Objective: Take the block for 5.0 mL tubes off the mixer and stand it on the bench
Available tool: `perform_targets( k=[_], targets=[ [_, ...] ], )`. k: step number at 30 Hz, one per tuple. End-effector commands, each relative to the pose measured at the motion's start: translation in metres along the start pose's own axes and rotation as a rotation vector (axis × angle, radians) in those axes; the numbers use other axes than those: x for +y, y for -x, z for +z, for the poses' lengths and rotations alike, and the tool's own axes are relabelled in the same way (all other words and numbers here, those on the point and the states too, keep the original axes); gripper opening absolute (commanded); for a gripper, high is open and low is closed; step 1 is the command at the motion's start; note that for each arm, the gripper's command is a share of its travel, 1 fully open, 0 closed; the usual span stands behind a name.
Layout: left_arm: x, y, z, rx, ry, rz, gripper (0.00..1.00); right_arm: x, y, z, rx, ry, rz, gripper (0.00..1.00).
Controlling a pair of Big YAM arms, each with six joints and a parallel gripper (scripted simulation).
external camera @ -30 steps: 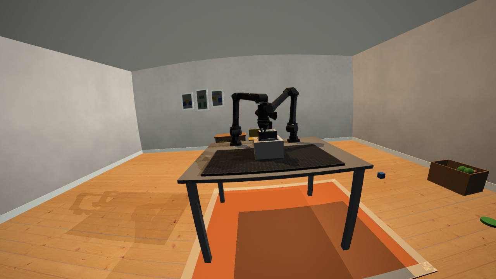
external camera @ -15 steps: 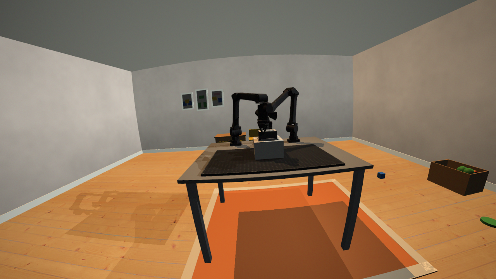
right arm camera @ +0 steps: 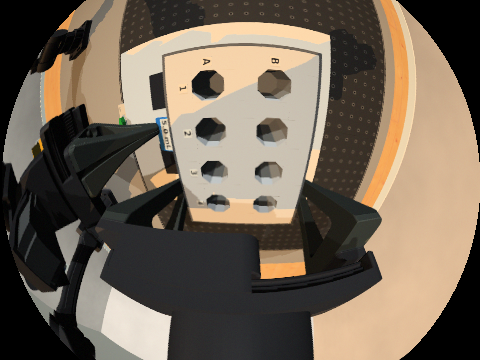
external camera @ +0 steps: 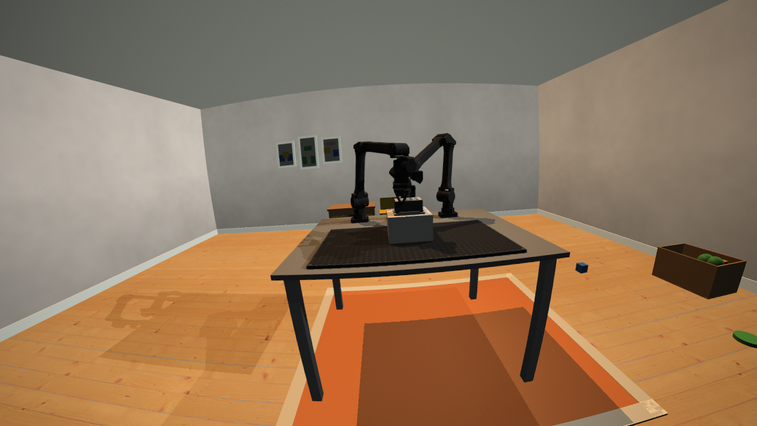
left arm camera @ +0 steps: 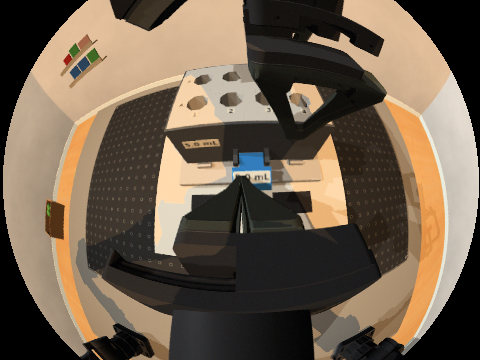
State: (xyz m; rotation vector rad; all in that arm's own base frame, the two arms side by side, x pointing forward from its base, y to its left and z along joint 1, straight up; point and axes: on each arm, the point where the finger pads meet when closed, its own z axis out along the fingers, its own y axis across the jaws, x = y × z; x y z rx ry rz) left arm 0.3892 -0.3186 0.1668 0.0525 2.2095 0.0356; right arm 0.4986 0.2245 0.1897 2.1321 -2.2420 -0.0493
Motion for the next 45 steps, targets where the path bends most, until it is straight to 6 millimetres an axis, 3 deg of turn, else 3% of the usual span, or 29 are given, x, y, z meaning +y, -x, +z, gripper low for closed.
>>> perform_targets(
  k=[1, 19, 26, 36, 45],
  targets=[
    [-0.003, 0.023, -0.005, -0.018, -0.010, -0.025, 0.00, -0.015, 0.005, -0.016, -0.025, -0.017, 0.013, 0.00],
    [-0.005, 0.020, 0.001, -0.011, -0.006, -0.014, 0.00, -0.019, 0.008, -0.020, -0.036, -0.017, -0.003, 0.00],
    [-0.002, 0.043, -0.019, -0.028, -0.012, -0.036, 0.00, -0.018, 0.007, -0.021, -0.041, -0.026, -0.003, 0.00],
    [-0.013, 0.064, -0.041, -0.048, -0.044, -0.046, 0.00, -0.007, 0.013, -0.025, -0.036, -0.044, 0.002, 0.00],
    [-0.004, 0.075, -0.041, -0.038, -0.019, -0.048, 0.00, -0.001, 0.010, -0.024, -0.034, -0.038, 0.008, 0.00]
  ],
)
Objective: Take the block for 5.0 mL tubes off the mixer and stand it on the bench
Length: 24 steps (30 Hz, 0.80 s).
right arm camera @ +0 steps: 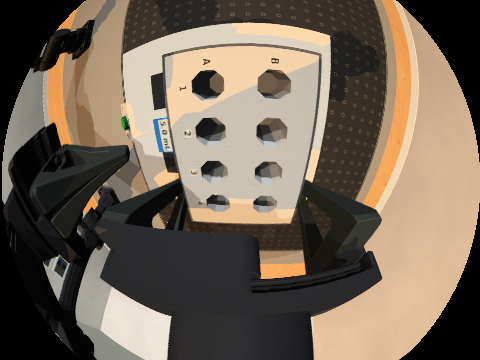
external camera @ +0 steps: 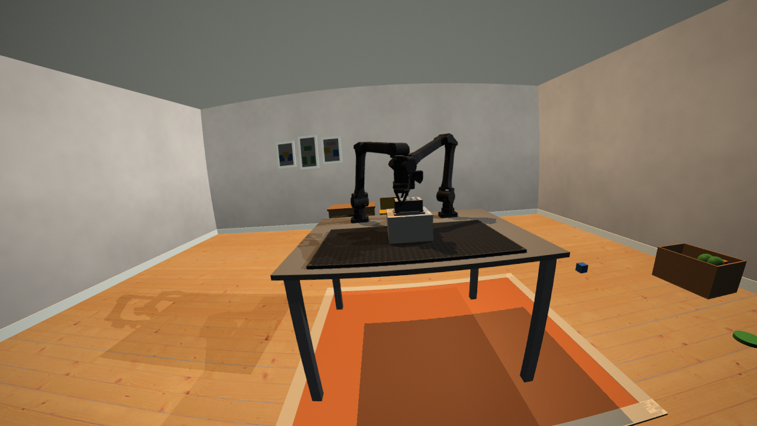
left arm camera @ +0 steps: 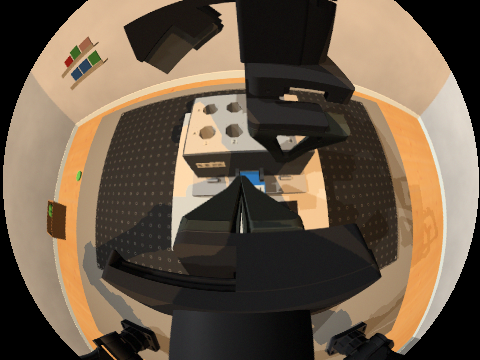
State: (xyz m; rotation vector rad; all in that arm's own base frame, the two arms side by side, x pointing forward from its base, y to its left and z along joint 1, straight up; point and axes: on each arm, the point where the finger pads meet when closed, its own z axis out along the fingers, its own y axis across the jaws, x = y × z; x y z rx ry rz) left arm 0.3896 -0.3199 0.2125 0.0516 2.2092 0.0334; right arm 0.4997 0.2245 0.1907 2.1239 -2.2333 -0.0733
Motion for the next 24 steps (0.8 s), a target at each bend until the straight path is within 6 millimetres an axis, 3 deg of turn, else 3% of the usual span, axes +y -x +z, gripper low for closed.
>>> perform_targets(
  k=[1, 16, 24],
  targets=[
    [-0.003, 0.037, -0.015, -0.038, -0.014, -0.044, 0.00, 0.001, 0.010, -0.023, -0.031, -0.057, 0.008, 0.00],
    [-0.007, 0.031, -0.021, -0.055, -0.042, -0.053, 0.00, 0.001, 0.011, -0.023, -0.032, -0.056, 0.009, 0.00],
    [-0.002, 0.027, -0.010, -0.043, -0.020, -0.052, 0.00, 0.002, 0.011, -0.023, -0.032, -0.056, 0.009, 0.00]
  ],
)
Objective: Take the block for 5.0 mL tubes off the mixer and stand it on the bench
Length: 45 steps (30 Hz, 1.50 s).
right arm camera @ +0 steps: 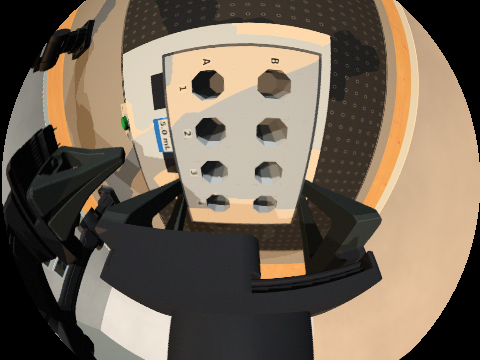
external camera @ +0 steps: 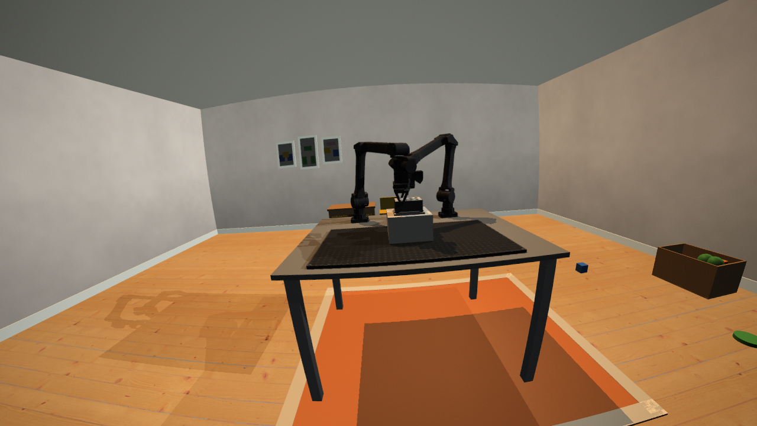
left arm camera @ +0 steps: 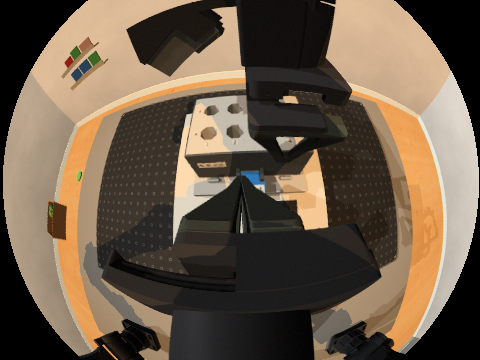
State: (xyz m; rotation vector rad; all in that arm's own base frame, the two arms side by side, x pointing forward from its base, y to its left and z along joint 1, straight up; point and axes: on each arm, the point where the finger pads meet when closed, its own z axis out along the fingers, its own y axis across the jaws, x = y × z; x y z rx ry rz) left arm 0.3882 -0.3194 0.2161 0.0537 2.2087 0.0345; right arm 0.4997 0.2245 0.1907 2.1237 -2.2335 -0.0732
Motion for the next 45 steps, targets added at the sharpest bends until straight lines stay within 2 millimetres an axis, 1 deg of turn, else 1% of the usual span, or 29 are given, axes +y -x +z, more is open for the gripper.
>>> perform_targets(
  k=[1, 5, 8, 16, 19, 25, 30, 33, 39, 45],
  targets=[
    [-0.002, 0.024, -0.005, -0.040, -0.017, -0.052, 0.00, 0.002, 0.011, -0.023, -0.032, -0.056, 0.009, 0.00],
    [-0.004, 0.018, 0.000, -0.030, -0.011, -0.042, 0.00, 0.002, 0.011, -0.022, -0.032, -0.056, 0.009, 0.00],
    [-0.010, 0.013, 0.000, -0.024, -0.017, -0.029, 0.00, 0.002, 0.011, -0.022, -0.032, -0.056, 0.009, 0.00],
    [-0.013, 0.009, 0.000, -0.019, -0.019, -0.021, 0.00, 0.002, 0.012, -0.022, -0.032, -0.056, 0.011, 0.00],
    [-0.013, 0.008, 0.001, -0.017, -0.017, -0.019, 0.00, 0.002, 0.012, -0.022, -0.032, -0.056, 0.011, 0.00],
    [-0.005, 0.010, 0.007, -0.015, -0.001, -0.029, 0.00, 0.003, 0.012, -0.022, -0.033, -0.056, 0.011, 0.00],
    [-0.004, 0.014, 0.002, -0.022, -0.007, -0.036, 0.00, 0.003, 0.012, -0.022, -0.033, -0.055, 0.011, 0.00],
    [-0.008, 0.016, -0.005, -0.030, -0.022, -0.036, 0.00, 0.003, 0.012, -0.022, -0.033, -0.055, 0.011, 0.00],
    [-0.008, 0.022, -0.014, -0.044, -0.037, -0.047, 0.00, 0.003, 0.012, -0.022, -0.033, -0.055, 0.011, 0.00],
    [-0.005, 0.025, -0.015, -0.047, -0.035, -0.053, 0.00, 0.004, 0.012, -0.022, -0.033, -0.055, 0.011, 0.00]
  ],
)
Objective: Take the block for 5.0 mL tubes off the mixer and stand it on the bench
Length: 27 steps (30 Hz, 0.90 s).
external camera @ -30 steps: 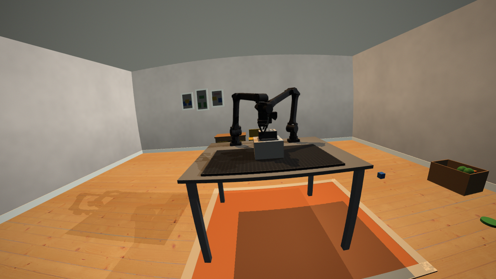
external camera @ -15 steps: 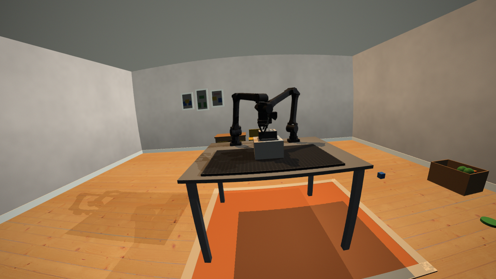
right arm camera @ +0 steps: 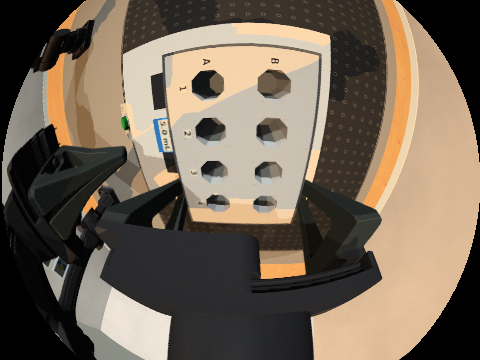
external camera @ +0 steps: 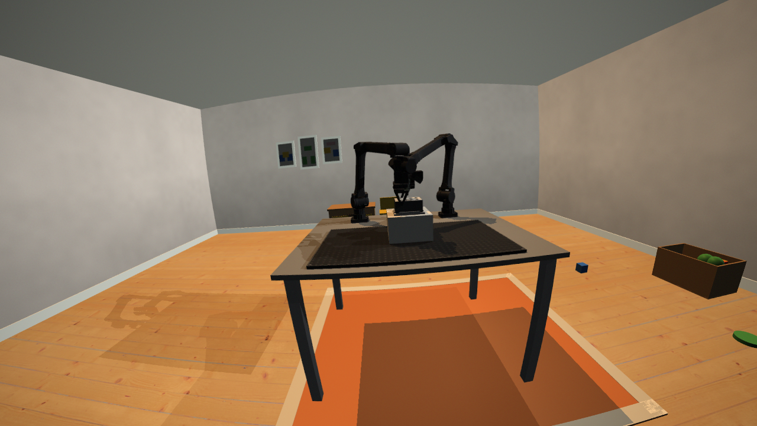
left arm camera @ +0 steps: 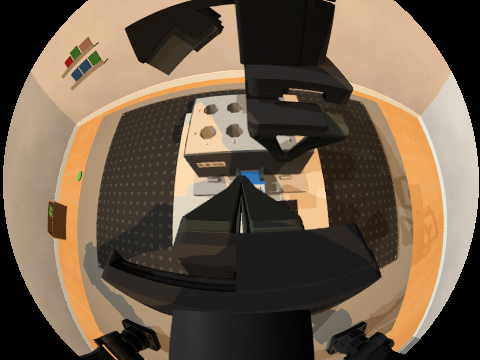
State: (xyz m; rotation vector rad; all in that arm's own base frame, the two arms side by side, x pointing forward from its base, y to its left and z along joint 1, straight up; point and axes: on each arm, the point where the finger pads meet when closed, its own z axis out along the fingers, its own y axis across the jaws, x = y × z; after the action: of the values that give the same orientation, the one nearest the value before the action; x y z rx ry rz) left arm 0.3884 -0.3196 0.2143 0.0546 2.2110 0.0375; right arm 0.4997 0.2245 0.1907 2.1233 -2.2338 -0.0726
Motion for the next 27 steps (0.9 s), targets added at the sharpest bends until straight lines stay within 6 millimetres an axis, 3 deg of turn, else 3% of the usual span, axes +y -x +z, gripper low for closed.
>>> perform_targets(
  k=[1, 10, 17, 27],
  targets=[
    [-0.005, 0.026, -0.016, -0.049, -0.037, -0.055, 0.00, 0.003, 0.012, -0.022, -0.033, -0.055, 0.011, 0.00],
    [0.001, 0.028, -0.013, -0.049, -0.027, -0.062, 0.00, 0.004, 0.013, -0.022, -0.033, -0.055, 0.010, 0.00],
    [0.001, 0.008, -0.001, -0.019, -0.007, -0.032, 0.00, 0.004, 0.013, -0.022, -0.034, -0.054, 0.010, 0.00],
    [-0.008, 0.019, 0.000, -0.027, -0.014, -0.040, 0.00, 0.005, 0.013, -0.022, -0.035, -0.054, 0.010, 0.00]
  ],
)
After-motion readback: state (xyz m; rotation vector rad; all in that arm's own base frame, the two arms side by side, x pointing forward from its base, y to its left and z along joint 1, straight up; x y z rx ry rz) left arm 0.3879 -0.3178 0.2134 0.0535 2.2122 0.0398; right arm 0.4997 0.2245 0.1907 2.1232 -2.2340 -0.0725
